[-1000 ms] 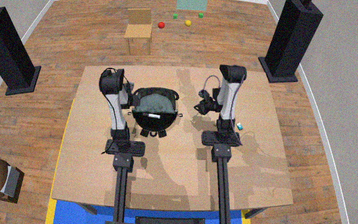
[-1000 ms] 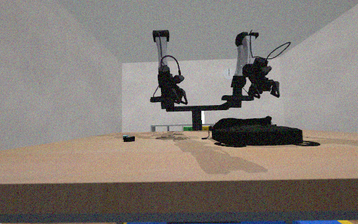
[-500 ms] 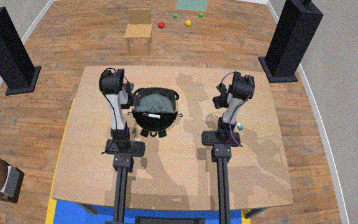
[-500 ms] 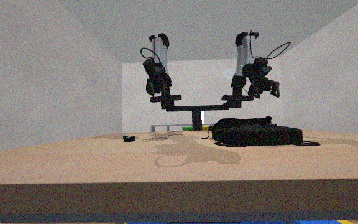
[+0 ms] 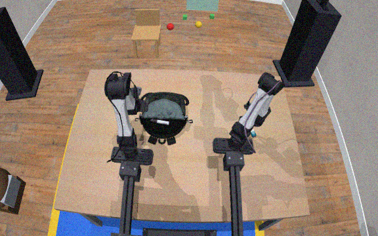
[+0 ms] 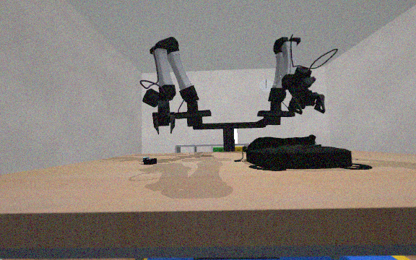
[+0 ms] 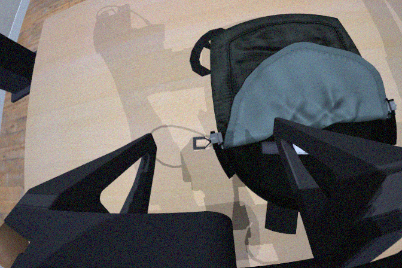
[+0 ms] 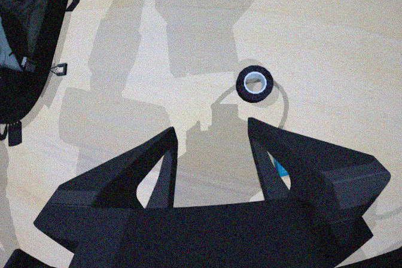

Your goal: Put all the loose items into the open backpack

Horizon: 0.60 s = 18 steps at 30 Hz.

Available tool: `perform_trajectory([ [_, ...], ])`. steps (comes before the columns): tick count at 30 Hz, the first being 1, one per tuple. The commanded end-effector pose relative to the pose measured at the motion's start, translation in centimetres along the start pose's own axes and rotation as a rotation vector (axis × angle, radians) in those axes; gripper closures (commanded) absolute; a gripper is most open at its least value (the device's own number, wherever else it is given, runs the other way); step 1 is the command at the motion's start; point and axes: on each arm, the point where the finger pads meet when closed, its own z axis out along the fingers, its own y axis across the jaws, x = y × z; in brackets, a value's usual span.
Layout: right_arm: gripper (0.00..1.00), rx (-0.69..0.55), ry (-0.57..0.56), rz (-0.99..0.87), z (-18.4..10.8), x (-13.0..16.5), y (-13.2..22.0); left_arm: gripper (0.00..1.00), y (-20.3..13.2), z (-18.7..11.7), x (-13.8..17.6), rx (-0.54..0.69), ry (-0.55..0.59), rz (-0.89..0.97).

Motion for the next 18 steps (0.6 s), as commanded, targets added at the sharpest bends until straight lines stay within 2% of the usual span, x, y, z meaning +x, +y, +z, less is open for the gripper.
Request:
perform_trajectory([
  [1,0.46,-0.049,-0.069,-0.106,0.8,1.3,-2.6,0.1,0.0,-0.2,-0.8,0.009,-0.025,0.006],
  [8,0.46,-0.048,-0.071,-0.103,2.2,6.8,-8.5,0.1,0.0,-0.2,-0.8,0.009,-0.025,0.006],
  [18,0.46,-0.063,-0.072,-0.112,2.6,6.5,-7.5,0.1,0.0,-0.2,-0.8,0.009,-0.025,0.006],
])
